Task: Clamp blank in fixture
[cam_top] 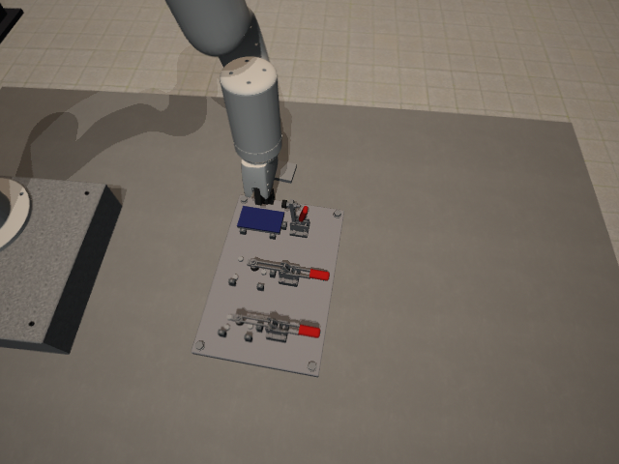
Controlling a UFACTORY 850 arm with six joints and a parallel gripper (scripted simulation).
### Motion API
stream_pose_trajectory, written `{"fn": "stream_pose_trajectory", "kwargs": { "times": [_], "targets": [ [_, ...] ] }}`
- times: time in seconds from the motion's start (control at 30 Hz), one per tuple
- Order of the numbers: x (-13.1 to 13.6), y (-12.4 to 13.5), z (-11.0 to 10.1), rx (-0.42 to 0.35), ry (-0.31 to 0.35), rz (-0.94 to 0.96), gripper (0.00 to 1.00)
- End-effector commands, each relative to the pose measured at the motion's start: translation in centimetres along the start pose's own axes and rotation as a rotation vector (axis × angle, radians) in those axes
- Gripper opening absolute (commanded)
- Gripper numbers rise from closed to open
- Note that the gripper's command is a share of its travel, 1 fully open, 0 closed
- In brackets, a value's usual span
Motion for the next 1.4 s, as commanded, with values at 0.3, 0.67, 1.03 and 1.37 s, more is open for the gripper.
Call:
{"fn": "stream_pose_trajectory", "kwargs": {
  "times": [0.3, 0.67, 1.03, 1.37],
  "targets": [
    [0.14, -0.08, -0.07, 0.002, 0.000, 0.000, 0.00],
    [0.53, -0.04, -0.07, 0.002, 0.000, 0.000, 0.00],
    [0.73, -0.02, -0.07, 0.002, 0.000, 0.000, 0.00],
    [0.93, 0.00, -0.07, 0.002, 0.000, 0.000, 0.00]
  ]
}}
Point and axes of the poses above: the point where the finger pads meet when closed, its own z axis out along the fingers, its own x axis across the jaws, y = z × x, the point moved 1 cm from there along -z, back along the fingers, and after that the axes turned 5 degrees about -z, right-handed, at the moved point
